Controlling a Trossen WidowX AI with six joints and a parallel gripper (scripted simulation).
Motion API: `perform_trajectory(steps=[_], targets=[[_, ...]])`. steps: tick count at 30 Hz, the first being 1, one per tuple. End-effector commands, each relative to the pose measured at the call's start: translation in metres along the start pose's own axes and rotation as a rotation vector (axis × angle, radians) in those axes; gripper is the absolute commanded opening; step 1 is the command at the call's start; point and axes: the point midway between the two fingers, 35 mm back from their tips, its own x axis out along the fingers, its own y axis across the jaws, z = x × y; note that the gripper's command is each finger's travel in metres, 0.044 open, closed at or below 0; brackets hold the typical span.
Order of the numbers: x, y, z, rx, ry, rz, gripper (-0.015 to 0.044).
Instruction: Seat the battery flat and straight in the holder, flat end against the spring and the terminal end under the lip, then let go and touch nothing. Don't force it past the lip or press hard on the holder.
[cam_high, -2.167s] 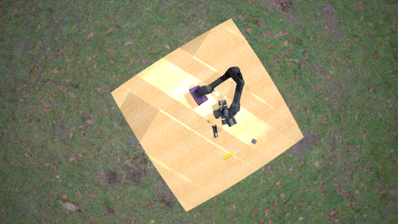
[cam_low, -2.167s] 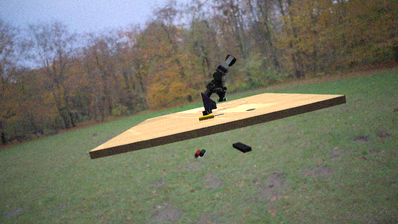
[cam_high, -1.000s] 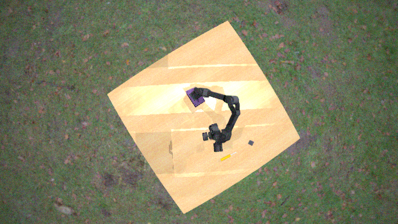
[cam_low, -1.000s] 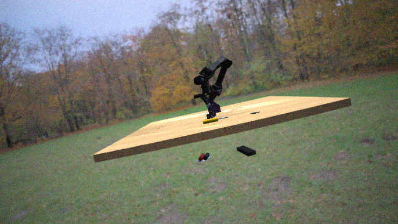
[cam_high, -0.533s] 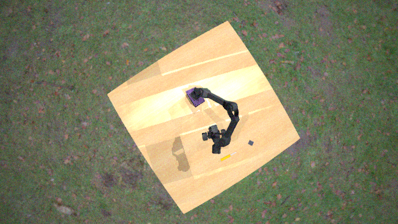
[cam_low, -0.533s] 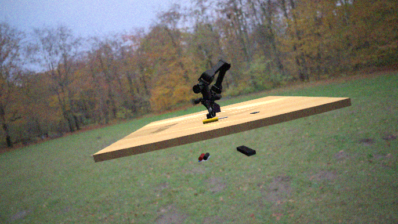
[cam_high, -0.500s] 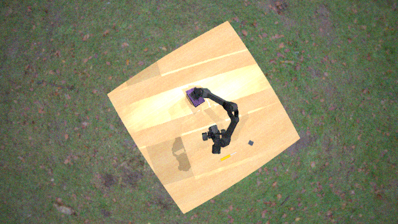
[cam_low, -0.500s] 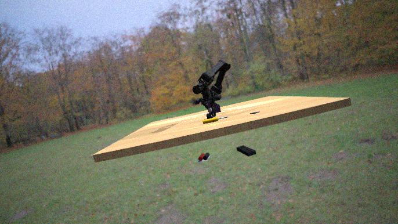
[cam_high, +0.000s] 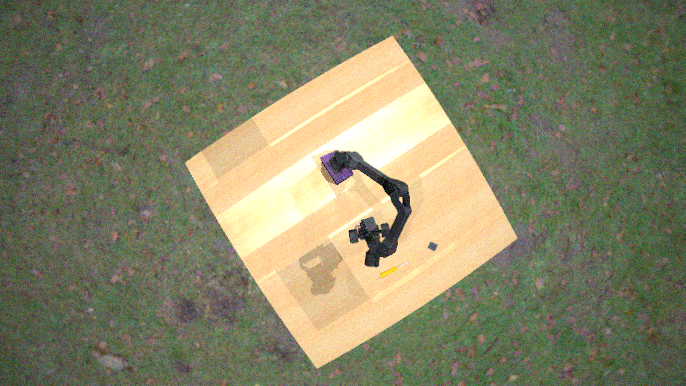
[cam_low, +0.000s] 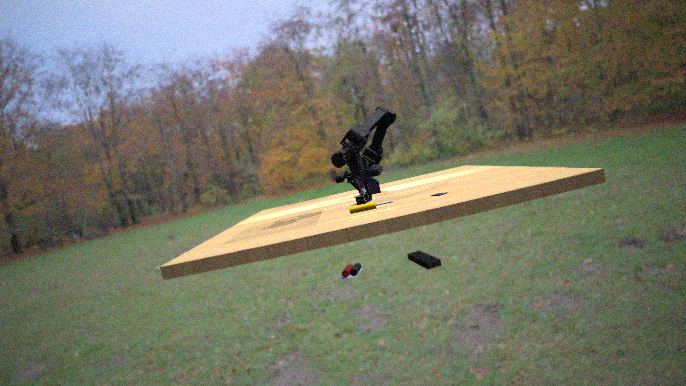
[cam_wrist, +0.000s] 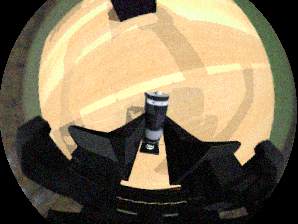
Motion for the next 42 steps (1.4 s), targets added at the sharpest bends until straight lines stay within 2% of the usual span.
perform_trajectory(steps=[1, 34, 42], targets=[[0.001, 0.001, -0.002, -0.007, -0.022, 0.004, 0.0081], [0.011, 0.0, -0.01, -0.043, -0.184, 0.008, 0.0081], [0.011, 0.0, -0.013, -0.044, -0.182, 0.009, 0.0081]])
